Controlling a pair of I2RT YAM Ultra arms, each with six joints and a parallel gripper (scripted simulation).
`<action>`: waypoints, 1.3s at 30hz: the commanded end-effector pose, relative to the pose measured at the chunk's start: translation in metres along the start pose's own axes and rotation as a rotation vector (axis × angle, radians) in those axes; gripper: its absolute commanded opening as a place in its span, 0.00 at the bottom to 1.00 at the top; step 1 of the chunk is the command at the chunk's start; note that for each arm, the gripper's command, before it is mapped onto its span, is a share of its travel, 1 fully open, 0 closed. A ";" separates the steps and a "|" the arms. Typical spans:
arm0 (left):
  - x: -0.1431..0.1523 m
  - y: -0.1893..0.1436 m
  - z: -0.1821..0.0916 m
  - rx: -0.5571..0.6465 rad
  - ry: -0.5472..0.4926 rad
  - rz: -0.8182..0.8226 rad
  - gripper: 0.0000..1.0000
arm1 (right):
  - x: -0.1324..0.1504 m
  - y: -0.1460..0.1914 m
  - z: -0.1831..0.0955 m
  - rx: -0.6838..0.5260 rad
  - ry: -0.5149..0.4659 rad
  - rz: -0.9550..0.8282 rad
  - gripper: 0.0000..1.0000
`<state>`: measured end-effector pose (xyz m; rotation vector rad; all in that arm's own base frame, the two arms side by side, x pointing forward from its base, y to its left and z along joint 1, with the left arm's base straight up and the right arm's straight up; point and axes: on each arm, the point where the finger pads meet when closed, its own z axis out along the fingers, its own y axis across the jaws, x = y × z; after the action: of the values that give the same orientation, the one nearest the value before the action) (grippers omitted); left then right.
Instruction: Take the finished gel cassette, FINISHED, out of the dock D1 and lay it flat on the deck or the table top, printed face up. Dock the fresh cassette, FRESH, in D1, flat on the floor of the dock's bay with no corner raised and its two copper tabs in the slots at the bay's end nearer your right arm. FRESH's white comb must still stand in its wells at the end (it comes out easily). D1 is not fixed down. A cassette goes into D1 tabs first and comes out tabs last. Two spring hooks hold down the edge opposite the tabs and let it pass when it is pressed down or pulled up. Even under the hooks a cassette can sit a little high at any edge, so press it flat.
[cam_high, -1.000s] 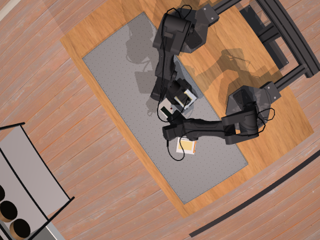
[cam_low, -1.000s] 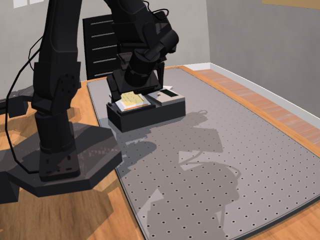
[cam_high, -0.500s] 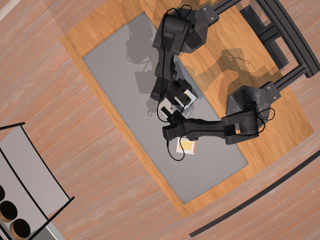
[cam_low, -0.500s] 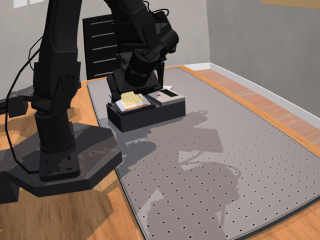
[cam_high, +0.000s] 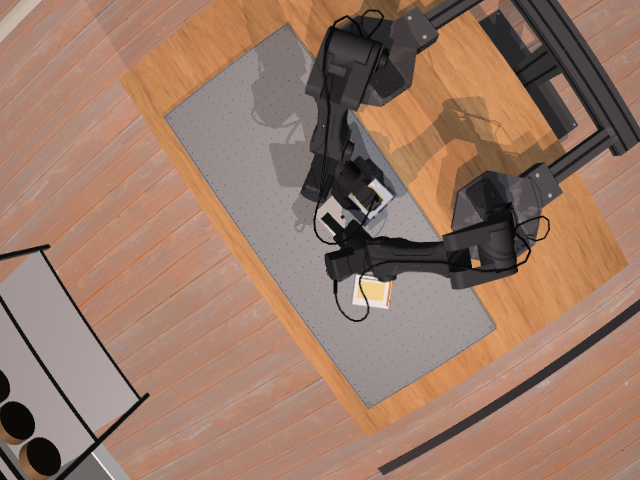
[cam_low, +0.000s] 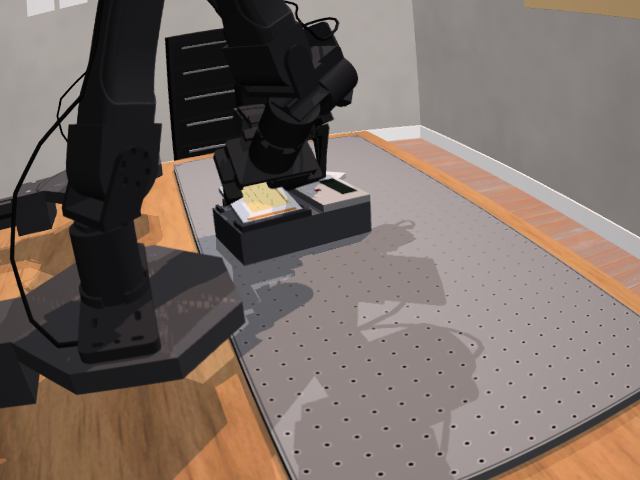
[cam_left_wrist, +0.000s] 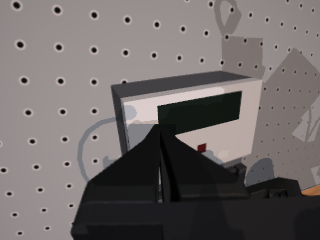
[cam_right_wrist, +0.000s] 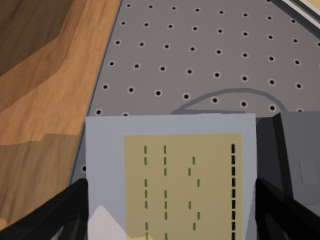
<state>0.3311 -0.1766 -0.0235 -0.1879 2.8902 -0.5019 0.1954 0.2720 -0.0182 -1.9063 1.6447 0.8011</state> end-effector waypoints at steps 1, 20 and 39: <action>0.051 0.052 0.026 -0.173 0.143 -0.040 0.00 | -0.006 -0.001 -0.004 0.020 -0.017 -0.019 0.00; 0.051 0.052 0.026 -0.173 0.143 -0.040 0.00 | -0.009 0.000 -0.003 0.018 -0.015 -0.029 0.00; 0.051 0.052 0.026 -0.173 0.143 -0.040 0.00 | -0.011 0.001 -0.001 0.016 -0.013 -0.040 0.00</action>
<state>0.3311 -0.1766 -0.0235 -0.1879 2.8902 -0.5018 0.1943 0.2737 -0.0192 -1.9170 1.6415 0.7889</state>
